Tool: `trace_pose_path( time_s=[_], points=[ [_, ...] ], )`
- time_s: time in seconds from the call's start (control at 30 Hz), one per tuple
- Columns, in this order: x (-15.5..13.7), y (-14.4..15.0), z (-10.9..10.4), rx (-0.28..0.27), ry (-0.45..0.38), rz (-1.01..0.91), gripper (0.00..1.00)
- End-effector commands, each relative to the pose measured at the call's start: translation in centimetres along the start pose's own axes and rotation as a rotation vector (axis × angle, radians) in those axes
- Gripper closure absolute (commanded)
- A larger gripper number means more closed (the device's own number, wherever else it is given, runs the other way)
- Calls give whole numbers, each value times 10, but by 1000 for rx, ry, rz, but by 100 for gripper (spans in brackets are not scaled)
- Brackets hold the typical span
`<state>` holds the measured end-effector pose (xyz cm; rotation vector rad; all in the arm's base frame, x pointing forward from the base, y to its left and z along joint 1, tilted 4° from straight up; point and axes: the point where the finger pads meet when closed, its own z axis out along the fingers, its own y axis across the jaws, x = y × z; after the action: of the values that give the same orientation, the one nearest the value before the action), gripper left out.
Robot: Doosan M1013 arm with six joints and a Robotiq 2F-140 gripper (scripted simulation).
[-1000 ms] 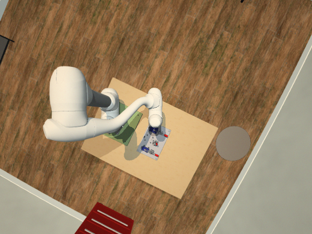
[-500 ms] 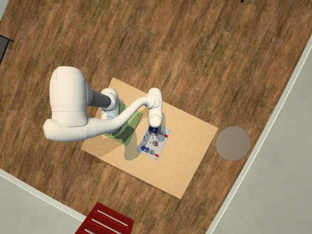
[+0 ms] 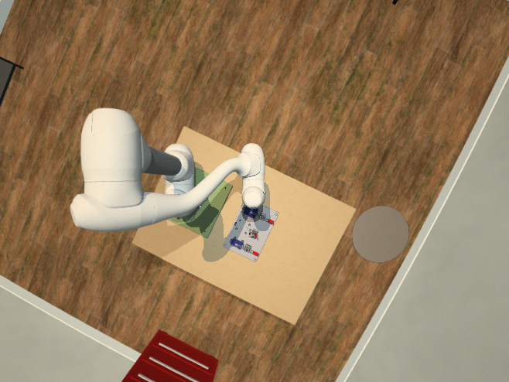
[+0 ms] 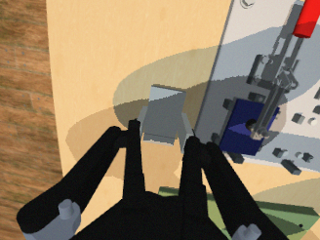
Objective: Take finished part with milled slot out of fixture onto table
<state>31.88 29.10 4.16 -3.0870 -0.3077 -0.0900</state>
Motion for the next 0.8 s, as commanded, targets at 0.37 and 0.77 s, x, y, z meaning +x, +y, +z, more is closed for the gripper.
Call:
trace_pose_path(
  time_s=[0.37,0.77],
  points=[
    [0,0,0,0,0,0,100],
    [0,0,3,0,0,0,100]
  ],
)
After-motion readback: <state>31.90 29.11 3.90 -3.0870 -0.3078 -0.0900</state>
